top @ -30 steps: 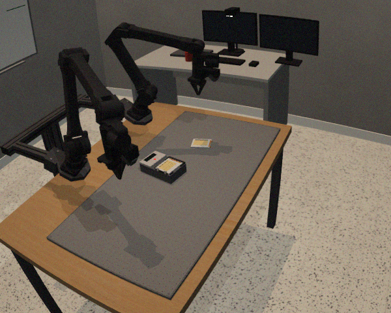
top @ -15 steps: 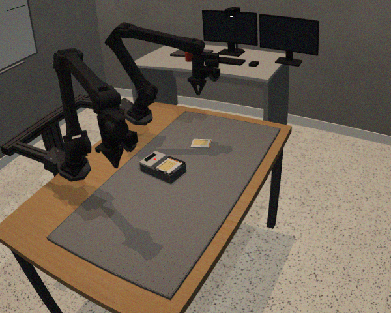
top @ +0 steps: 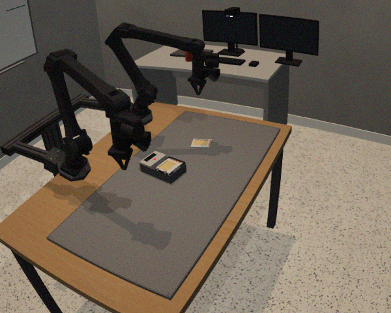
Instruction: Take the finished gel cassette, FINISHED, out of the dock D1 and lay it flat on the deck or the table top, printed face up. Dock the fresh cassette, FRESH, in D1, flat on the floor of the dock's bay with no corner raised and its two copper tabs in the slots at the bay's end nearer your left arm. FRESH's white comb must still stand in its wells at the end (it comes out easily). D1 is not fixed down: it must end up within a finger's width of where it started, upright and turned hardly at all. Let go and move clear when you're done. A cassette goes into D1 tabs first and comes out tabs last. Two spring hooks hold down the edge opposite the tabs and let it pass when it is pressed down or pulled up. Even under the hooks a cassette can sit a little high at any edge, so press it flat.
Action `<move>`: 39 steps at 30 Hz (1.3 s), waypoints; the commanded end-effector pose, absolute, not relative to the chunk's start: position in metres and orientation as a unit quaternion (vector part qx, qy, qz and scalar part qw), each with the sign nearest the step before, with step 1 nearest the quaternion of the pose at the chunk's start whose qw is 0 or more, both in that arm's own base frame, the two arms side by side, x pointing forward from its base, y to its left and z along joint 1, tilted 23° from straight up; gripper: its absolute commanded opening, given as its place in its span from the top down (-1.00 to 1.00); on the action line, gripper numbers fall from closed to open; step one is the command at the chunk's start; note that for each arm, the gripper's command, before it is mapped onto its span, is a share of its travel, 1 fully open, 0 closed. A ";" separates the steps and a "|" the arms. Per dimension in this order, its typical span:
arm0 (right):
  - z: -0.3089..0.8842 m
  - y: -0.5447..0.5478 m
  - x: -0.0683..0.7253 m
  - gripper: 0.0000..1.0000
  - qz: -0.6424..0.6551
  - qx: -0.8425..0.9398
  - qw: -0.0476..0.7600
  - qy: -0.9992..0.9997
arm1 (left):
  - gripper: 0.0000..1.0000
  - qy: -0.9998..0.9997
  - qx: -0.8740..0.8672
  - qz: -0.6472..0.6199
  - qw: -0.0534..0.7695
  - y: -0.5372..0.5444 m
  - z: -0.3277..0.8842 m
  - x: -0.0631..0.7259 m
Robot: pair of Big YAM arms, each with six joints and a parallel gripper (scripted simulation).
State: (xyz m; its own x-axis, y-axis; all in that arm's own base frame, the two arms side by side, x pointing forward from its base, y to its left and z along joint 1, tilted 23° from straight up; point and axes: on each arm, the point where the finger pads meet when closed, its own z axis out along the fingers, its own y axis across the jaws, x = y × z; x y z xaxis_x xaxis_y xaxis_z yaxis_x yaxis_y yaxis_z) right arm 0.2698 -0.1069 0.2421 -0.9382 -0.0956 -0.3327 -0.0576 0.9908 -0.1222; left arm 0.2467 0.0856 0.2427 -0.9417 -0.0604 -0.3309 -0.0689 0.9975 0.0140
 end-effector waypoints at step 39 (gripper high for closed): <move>0.150 0.040 0.320 1.00 -0.209 -0.586 0.074 0.780 | 1.00 0.980 -0.032 0.024 0.196 0.090 0.270 0.262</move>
State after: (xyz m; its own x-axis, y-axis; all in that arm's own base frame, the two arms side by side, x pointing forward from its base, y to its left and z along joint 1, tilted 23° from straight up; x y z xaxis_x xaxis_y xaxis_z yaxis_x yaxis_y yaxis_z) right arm 0.3171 0.0317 0.1555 -0.3799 -0.9197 0.0993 -0.8569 0.3095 -0.4123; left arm 0.2467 0.0856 0.2427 -0.9417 -0.0604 -0.3309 -0.0689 0.9975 0.0140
